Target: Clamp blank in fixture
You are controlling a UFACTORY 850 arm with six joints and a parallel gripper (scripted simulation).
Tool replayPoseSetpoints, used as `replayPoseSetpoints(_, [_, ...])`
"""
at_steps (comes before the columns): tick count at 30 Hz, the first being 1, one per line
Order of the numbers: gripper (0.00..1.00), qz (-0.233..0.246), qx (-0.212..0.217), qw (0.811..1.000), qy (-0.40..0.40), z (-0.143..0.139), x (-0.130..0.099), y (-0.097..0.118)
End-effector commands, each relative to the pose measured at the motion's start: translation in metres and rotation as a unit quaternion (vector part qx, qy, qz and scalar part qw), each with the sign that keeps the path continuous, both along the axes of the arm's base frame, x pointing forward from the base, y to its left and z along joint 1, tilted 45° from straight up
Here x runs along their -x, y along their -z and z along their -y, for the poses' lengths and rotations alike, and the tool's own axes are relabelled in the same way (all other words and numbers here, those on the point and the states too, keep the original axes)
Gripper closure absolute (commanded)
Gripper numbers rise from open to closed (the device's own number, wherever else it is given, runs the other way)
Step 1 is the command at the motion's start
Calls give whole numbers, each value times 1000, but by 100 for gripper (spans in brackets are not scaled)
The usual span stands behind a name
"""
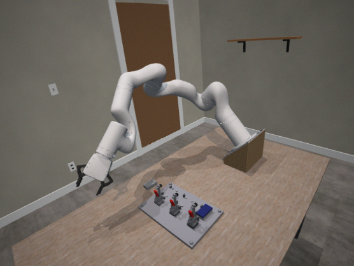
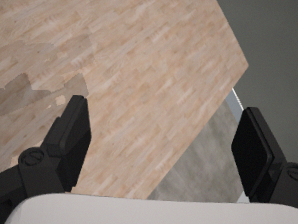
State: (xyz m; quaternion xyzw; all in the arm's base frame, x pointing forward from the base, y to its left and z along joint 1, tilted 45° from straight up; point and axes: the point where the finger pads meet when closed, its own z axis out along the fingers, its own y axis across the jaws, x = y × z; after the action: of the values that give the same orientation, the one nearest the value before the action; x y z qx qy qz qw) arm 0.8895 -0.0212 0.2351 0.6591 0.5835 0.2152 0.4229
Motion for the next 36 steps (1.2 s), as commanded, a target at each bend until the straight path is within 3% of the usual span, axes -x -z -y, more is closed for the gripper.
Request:
replayPoseSetpoints(1, [0, 1, 0, 1000, 0, -1, 0, -1])
replayPoseSetpoints(20, [0, 1, -5, 1000, 5, -4, 1, 2])
replayPoseSetpoints(27, [0, -1, -62, 995, 77, -44, 28, 41])
replayPoseSetpoints(28, [0, -3, -79, 991, 104, -57, 39, 55])
replayPoseSetpoints(30, [0, -3, -79, 991, 104, -57, 39, 55])
replayPoseSetpoints(31, [0, -5, -97, 986, 135, -71, 53, 71])
replayPoseSetpoints(34, [0, -5, -97, 986, 135, -71, 53, 71])
replayPoseSetpoints(35, [0, -8, -114, 979, 169, -86, 70, 88])
replayPoseSetpoints(36, [0, -8, -114, 979, 169, -86, 70, 88])
